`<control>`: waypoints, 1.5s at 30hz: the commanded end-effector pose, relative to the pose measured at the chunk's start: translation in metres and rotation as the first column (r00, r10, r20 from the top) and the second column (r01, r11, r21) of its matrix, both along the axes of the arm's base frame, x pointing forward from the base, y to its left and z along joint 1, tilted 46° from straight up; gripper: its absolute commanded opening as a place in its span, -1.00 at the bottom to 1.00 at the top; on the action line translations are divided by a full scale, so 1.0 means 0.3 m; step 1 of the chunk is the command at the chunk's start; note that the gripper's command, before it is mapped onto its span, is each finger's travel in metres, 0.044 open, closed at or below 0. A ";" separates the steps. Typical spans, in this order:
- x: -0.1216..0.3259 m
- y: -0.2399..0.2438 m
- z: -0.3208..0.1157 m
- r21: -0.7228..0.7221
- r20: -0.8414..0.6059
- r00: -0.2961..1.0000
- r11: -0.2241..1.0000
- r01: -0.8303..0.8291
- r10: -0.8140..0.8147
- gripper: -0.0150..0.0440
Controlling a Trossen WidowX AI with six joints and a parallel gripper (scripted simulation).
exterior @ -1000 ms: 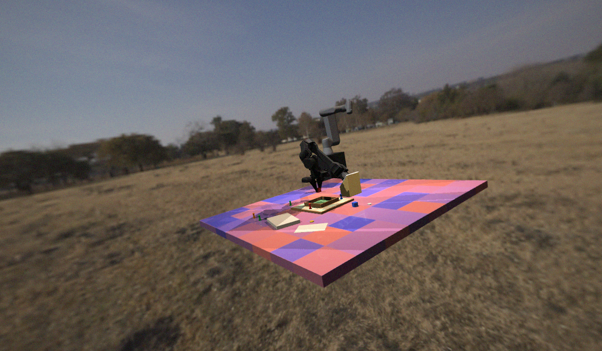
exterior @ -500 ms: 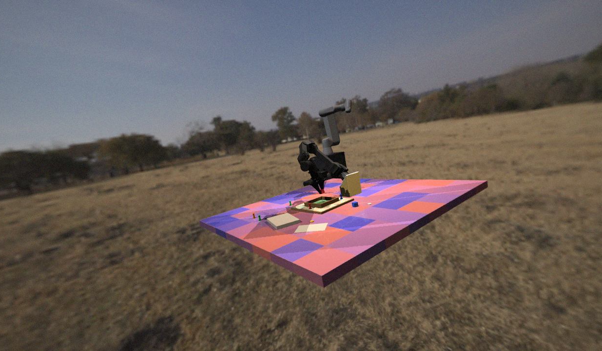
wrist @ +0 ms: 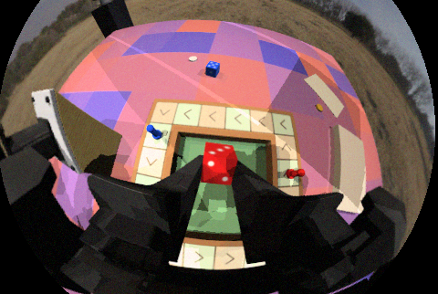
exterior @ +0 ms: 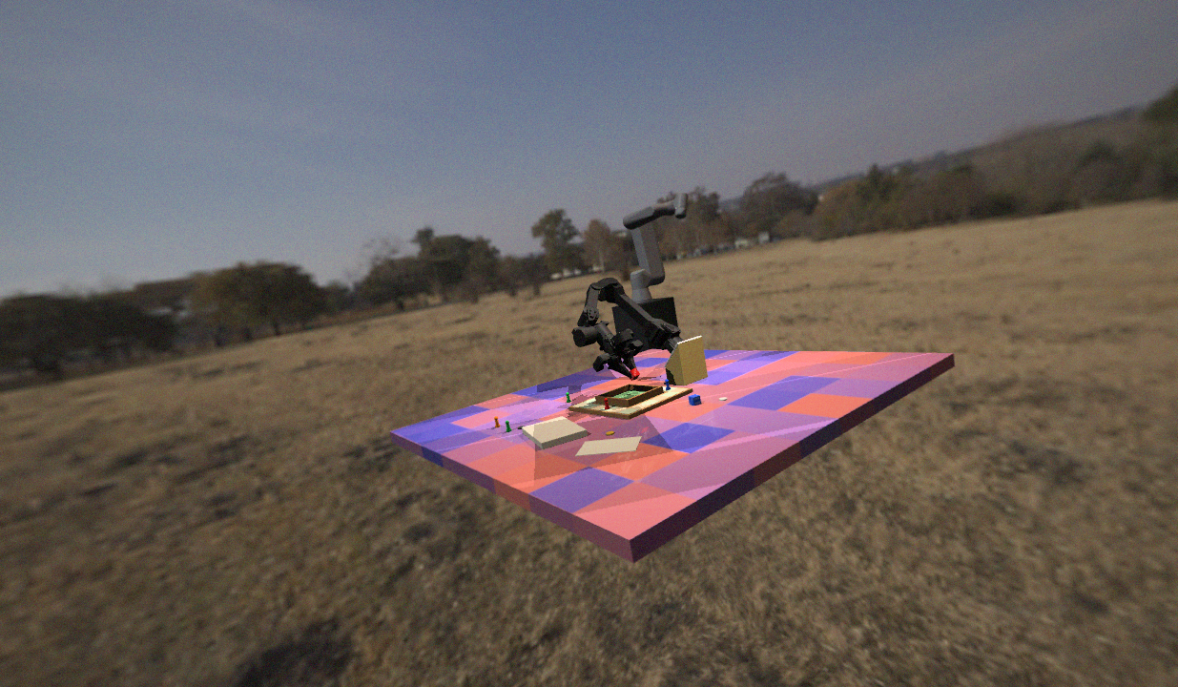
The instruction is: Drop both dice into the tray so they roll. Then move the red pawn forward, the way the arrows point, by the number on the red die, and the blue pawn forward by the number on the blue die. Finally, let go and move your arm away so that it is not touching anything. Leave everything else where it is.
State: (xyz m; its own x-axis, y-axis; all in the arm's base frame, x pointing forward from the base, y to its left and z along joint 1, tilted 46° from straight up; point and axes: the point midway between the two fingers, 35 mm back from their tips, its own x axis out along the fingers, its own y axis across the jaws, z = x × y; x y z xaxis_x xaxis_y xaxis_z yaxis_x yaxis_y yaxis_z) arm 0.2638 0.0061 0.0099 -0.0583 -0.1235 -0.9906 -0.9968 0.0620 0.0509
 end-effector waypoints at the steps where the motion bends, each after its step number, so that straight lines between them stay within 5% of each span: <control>1: -0.002 0.000 0.001 0.133 0.053 0.998 0.991 -0.027 0.020 -0.49; 7: 0.002 0.001 0.010 0.172 0.077 0.997 0.984 -0.038 0.025 -0.49; 13: 0.037 0.037 0.171 0.173 0.078 0.997 0.984 -0.039 0.025 -0.49; 35: 0.031 0.032 0.163 0.167 0.078 0.996 0.985 -0.044 0.031 -0.49; 45: 0.034 0.063 0.193 0.170 0.078 0.997 0.985 -0.042 0.029 0.40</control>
State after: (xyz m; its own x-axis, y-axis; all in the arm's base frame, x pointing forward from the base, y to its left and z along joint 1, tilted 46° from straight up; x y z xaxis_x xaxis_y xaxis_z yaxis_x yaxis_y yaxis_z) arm 0.2729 0.0174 0.0601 0.0156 0.0454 -0.9988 -0.9997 0.0209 -0.0147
